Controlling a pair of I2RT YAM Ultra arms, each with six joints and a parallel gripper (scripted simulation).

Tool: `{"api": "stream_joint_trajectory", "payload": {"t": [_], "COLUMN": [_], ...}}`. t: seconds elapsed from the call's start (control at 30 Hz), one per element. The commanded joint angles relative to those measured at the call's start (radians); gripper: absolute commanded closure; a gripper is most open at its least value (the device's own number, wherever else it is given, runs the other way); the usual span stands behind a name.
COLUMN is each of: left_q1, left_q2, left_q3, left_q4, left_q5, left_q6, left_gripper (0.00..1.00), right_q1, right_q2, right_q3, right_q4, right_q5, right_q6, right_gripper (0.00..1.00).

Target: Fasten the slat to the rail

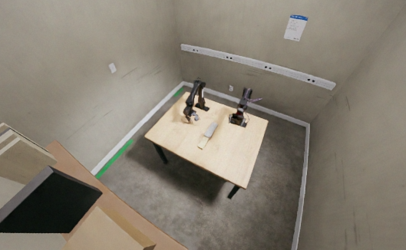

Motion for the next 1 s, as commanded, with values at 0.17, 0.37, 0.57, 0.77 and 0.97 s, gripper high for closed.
{"api": "stream_joint_trajectory", "payload": {"t": [0.17, 0.37, 0.57, 0.77, 0.97], "left_q1": [0.003, 0.003, 0.003, 0.003, 0.003], "left_q2": [-0.017, -0.017, -0.017, -0.017, -0.017], "left_q3": [-0.004, -0.004, -0.004, -0.004, -0.004], "left_q4": [0.005, 0.005, 0.005, 0.005, 0.005], "left_q5": [0.009, 0.009, 0.009, 0.009, 0.009], "left_q6": [0.002, 0.002, 0.002, 0.002, 0.002], "left_gripper": [0.00, 0.00, 0.00, 0.00, 0.00], "right_q1": [-0.010, -0.010, -0.010, -0.010, -0.010], "right_q2": [0.012, 0.017, 0.025, 0.032, 0.037], "right_q3": [-0.022, -0.029, -0.040, -0.050, -0.057], "right_q4": [0.043, 0.054, 0.072, 0.090, 0.102], "right_q5": [0.001, 0.001, 0.001, 0.001, 0.001], "right_q6": [-0.006, -0.006, -0.006, -0.006, -0.006], "right_gripper": [0.00, 0.00, 0.00, 0.00, 0.00]}}
